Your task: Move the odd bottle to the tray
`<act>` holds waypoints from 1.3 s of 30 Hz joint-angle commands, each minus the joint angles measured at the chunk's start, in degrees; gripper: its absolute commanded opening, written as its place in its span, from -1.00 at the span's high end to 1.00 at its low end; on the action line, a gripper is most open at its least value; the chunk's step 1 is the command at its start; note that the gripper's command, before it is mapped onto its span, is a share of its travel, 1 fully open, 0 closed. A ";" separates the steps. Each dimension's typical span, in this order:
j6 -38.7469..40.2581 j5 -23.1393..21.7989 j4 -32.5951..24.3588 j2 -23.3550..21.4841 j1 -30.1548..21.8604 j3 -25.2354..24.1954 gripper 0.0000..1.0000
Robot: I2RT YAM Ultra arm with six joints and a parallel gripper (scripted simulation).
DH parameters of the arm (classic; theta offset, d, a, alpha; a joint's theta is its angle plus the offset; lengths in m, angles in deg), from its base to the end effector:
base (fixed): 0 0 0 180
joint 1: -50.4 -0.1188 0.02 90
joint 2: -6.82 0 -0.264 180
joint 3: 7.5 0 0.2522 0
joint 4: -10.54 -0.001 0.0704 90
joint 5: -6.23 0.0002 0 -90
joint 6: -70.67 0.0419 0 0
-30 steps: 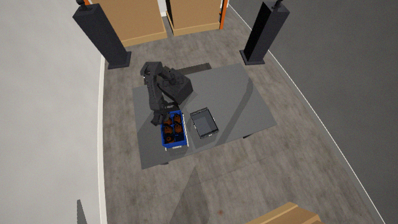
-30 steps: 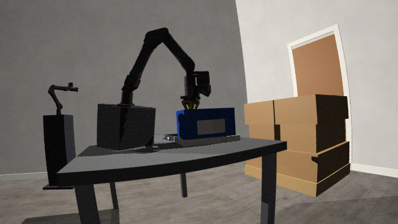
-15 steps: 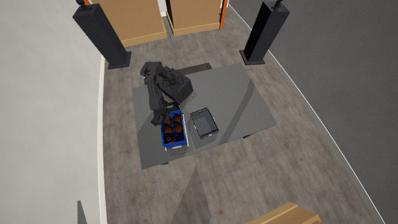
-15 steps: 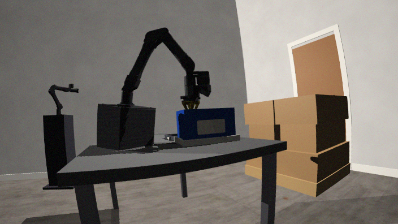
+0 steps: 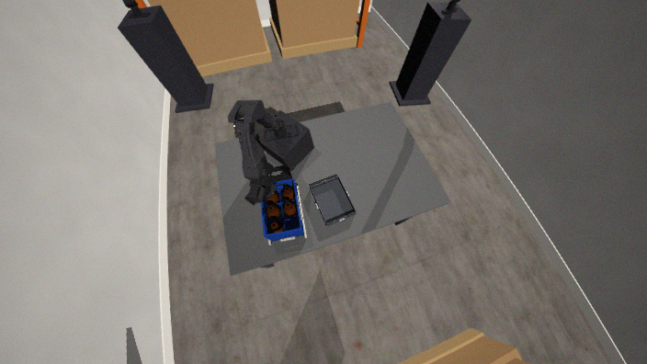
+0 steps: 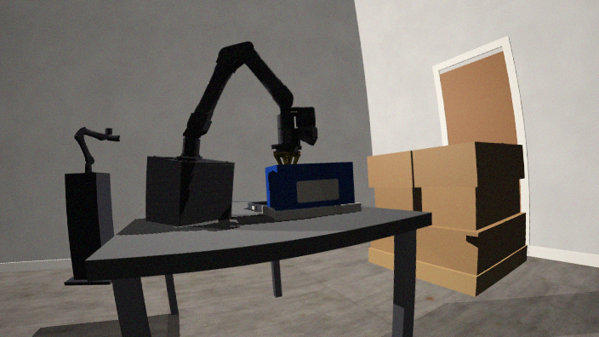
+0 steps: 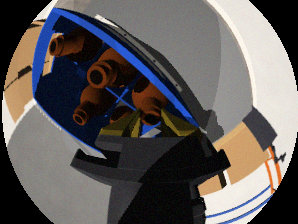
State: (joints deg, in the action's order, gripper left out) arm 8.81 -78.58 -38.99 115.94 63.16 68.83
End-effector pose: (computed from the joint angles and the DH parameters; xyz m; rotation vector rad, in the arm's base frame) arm 0.3244 -0.0763 0.1205 1.0549 2.8029 -0.1076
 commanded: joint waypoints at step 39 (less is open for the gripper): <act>-0.15 0.36 1.20 -1.26 0.28 -1.13 1.00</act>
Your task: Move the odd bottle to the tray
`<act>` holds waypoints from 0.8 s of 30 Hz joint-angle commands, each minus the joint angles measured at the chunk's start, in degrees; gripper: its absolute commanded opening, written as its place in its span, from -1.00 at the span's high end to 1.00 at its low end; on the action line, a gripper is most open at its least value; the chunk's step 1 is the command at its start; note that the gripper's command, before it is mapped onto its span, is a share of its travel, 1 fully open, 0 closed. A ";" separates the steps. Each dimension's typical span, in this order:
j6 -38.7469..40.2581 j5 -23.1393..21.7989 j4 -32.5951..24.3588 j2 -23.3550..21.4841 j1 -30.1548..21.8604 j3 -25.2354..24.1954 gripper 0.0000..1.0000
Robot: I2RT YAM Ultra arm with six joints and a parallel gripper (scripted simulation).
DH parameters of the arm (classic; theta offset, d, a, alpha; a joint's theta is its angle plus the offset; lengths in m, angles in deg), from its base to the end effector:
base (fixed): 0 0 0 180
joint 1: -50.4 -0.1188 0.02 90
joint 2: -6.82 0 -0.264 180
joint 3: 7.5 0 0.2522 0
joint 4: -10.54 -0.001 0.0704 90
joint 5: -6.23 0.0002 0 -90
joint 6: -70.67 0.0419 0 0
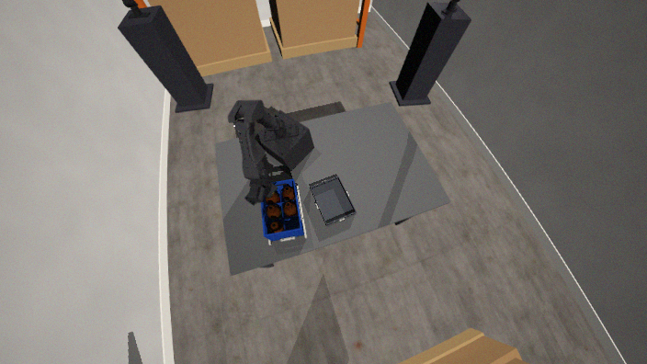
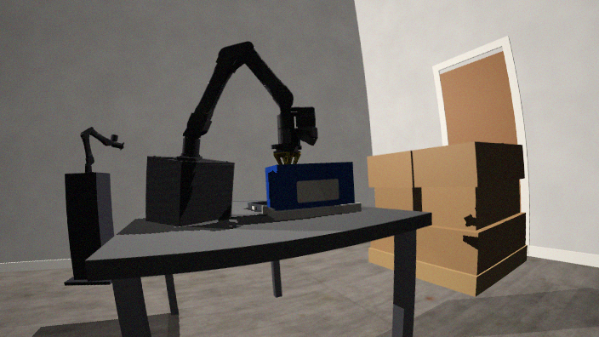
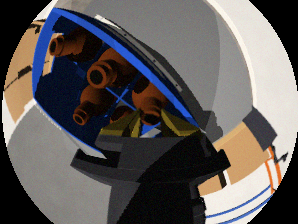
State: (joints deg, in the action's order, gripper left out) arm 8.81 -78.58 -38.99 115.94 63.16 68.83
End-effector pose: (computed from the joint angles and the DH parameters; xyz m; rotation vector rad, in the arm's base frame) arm 0.3244 -0.0763 0.1205 1.0549 2.8029 -0.1076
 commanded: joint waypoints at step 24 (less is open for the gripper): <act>0.86 0.50 -3.77 -4.47 -1.10 1.88 1.00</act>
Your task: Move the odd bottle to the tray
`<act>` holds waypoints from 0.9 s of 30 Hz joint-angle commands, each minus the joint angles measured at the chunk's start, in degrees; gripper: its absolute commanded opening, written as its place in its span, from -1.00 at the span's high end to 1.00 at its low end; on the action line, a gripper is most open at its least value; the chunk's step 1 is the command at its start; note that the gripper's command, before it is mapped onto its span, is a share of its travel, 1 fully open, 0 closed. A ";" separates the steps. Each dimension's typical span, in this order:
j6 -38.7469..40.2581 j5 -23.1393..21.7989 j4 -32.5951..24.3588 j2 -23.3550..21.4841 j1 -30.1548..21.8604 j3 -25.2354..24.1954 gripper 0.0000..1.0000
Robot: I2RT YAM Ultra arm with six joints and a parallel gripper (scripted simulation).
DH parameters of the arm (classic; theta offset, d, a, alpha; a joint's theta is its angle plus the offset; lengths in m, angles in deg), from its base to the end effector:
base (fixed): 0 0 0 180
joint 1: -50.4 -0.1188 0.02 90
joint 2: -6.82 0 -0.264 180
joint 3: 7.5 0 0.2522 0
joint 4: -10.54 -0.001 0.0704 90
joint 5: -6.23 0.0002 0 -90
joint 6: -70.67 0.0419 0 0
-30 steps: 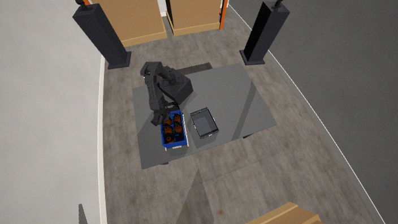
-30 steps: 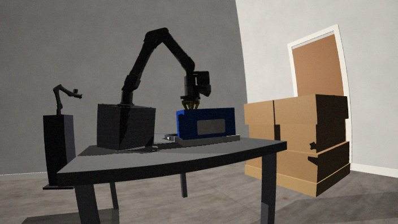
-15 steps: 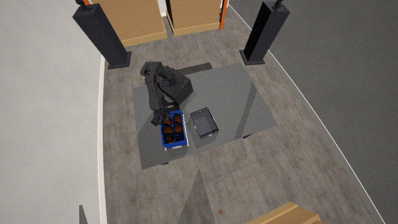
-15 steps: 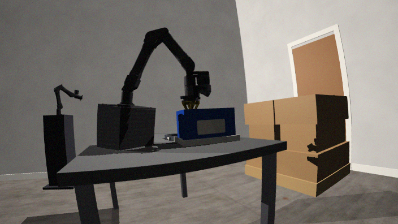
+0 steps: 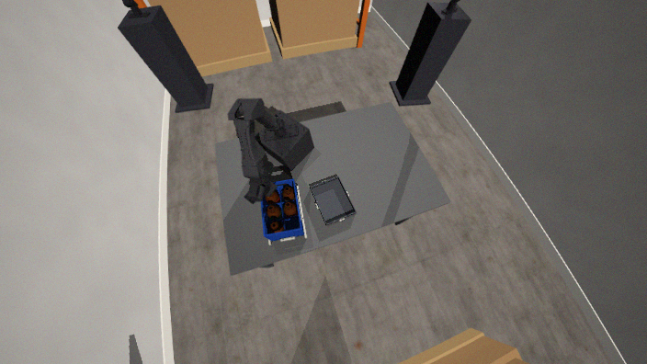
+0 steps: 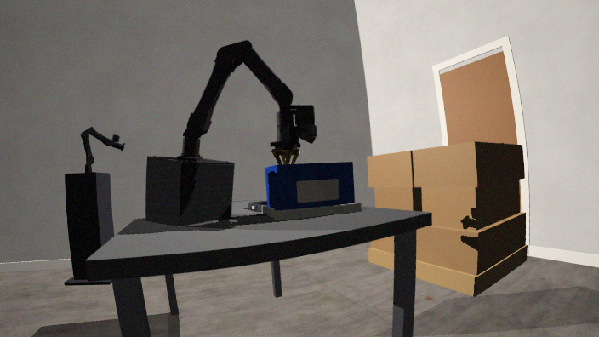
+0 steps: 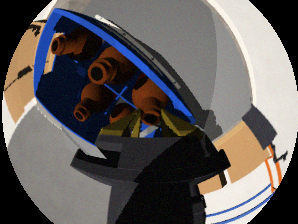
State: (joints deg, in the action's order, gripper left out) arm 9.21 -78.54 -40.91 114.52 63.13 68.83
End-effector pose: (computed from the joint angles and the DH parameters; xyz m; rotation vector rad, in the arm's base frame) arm 0.3207 -0.0753 0.1277 1.0664 2.8073 -0.1099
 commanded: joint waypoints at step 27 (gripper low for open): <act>1.03 0.55 -5.89 -5.95 -1.74 3.00 1.00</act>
State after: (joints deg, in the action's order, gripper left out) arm 9.89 -78.50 -44.34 111.22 62.17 68.83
